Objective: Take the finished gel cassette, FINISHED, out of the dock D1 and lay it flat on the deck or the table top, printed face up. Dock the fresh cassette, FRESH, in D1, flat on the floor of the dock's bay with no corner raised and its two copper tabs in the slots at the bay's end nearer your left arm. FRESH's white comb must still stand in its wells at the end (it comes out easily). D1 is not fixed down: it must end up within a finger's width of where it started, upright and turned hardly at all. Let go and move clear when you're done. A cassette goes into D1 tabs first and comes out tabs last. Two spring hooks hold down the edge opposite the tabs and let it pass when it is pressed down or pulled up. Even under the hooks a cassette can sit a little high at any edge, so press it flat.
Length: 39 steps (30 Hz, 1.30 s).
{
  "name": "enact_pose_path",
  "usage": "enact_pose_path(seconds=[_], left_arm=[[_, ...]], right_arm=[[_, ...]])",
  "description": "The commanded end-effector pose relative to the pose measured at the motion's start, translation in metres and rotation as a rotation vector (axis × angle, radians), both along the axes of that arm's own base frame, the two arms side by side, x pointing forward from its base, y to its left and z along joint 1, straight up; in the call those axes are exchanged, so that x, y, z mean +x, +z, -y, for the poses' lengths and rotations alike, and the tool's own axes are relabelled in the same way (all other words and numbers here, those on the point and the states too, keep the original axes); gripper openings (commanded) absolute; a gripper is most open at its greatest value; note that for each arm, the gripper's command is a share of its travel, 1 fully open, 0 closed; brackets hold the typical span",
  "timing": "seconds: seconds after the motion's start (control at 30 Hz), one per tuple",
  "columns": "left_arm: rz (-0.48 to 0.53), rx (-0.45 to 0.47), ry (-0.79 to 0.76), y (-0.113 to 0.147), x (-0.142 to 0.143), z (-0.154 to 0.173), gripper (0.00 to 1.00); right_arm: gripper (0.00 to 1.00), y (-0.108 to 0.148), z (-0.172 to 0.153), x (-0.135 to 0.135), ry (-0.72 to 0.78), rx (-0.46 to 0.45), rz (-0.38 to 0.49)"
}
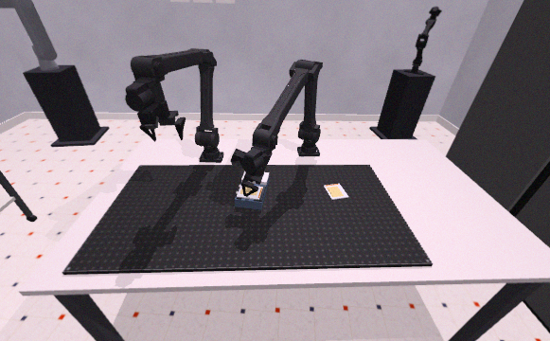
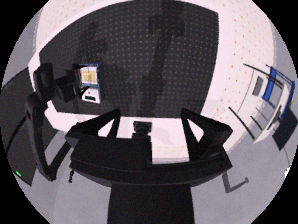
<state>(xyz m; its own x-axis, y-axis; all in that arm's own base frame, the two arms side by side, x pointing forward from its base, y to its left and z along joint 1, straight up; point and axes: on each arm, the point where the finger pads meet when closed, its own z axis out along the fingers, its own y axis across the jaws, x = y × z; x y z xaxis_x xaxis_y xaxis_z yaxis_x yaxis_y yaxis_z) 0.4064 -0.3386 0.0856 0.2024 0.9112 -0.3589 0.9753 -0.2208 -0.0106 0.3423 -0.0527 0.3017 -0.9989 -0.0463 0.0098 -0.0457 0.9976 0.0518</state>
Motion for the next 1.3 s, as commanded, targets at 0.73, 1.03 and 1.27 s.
enact_pose_path(seconds=[0.73, 1.03, 1.27], left_arm=[[0.067, -0.047, 0.000, 0.052, 0.024, 0.005, 0.98], [0.060, -0.041, -0.002, 0.064, 0.023, -0.001, 0.98], [0.060, -0.041, -0.002, 0.067, 0.023, -0.003, 0.98]], right_arm=[[1.00, 0.024, 0.002, 0.014, 0.013, -0.005, 0.043], [1.00, 0.024, 0.002, 0.014, 0.013, -0.005, 0.043], [1.00, 0.024, 0.002, 0.014, 0.013, -0.005, 0.043]])
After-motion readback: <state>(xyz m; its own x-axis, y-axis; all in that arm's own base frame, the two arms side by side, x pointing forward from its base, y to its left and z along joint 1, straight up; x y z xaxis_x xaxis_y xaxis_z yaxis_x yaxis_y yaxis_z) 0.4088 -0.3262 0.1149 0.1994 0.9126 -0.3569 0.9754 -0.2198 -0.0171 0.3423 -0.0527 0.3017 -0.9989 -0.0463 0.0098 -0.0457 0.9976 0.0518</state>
